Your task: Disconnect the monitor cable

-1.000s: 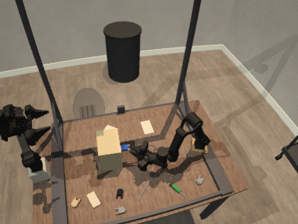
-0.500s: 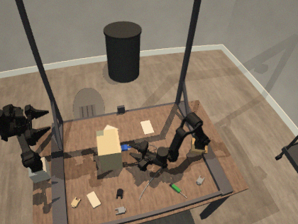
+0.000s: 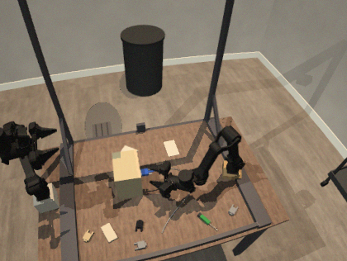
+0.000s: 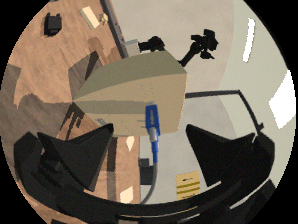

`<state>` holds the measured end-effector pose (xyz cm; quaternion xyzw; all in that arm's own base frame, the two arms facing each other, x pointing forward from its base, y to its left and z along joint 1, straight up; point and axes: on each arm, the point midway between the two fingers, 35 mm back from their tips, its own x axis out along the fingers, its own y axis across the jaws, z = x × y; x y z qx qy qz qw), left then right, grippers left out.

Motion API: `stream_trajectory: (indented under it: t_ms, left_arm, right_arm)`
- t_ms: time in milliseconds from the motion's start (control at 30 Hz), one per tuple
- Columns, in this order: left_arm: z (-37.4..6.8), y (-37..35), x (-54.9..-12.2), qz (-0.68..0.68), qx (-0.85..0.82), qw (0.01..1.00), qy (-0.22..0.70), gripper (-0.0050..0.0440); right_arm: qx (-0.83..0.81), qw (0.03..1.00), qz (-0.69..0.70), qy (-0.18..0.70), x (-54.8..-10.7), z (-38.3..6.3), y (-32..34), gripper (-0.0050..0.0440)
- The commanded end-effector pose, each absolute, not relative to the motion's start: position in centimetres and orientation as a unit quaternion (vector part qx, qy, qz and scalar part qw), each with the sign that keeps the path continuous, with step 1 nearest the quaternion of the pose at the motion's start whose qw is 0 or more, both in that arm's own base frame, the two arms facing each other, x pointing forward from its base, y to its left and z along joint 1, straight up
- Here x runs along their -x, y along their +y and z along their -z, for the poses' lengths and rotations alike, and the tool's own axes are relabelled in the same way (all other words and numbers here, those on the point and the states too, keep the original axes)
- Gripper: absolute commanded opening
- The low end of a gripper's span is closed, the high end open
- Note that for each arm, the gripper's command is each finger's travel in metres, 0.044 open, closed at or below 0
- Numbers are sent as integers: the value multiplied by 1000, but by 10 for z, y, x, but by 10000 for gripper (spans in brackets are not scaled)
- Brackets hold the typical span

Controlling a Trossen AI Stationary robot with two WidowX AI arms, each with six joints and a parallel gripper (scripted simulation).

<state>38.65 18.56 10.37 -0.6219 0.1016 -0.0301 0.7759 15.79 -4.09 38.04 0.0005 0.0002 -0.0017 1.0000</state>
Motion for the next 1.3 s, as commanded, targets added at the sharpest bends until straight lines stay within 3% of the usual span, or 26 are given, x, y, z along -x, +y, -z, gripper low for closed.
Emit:
stream_trajectory:
  t_ms: [0,467,533,600,1100,1267]
  left_arm:
    - [-124,188,-391,24,571,815,98,440]
    - [-122,179,-383,-23,477,862,169,440]
    - [-122,179,-383,-23,477,862,169,392]
    - [-122,179,-383,-23,477,862,169,392]
    - [-122,179,-383,-23,477,862,169,32]
    - [-122,179,-383,-23,477,862,169,0]
  right_arm:
    - [3,1000,0,-1,-158,-384,-39,440]
    - [3,1000,0,-1,-158,-384,-39,440]
    - [3,1000,0,-1,-158,-384,-39,440]
    - [3,1000,0,-1,-158,-384,-39,440]
    - [3,1000,0,-1,-158,-384,-39,440]
    - [3,1000,0,-1,-158,-384,-39,440]
